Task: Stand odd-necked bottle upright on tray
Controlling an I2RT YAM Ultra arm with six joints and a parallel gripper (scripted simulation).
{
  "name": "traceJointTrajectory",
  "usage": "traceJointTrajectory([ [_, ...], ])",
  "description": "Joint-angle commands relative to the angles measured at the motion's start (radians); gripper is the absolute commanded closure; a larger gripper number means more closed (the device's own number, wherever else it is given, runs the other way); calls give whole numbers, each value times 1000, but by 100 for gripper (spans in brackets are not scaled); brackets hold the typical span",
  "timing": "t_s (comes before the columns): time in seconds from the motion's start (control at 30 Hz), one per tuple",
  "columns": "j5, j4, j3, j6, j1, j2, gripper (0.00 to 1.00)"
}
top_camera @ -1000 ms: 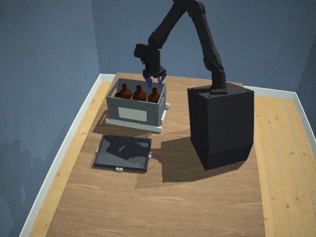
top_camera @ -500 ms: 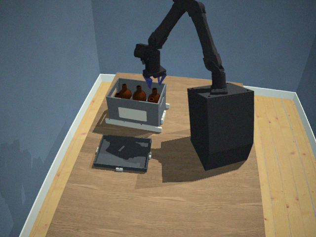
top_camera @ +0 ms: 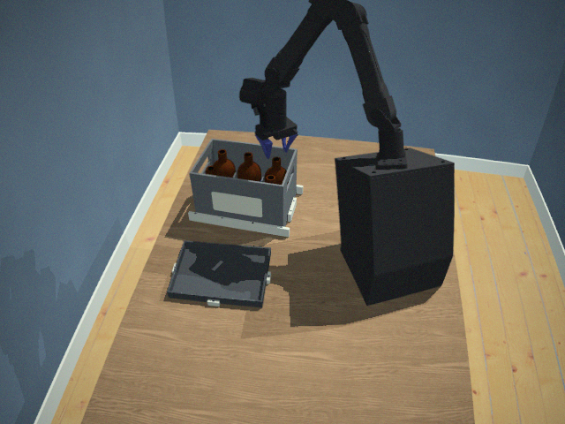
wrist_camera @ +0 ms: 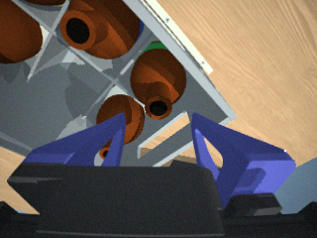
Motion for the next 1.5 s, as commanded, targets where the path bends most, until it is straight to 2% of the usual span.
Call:
traceJointTrajectory([
  [0.0,1,5,2,-7,1,-28,39],
  [0.7,1,12,0,-7,0,-27,39],
  [1.47,-5,66,-15,-22,-19,43,39],
])
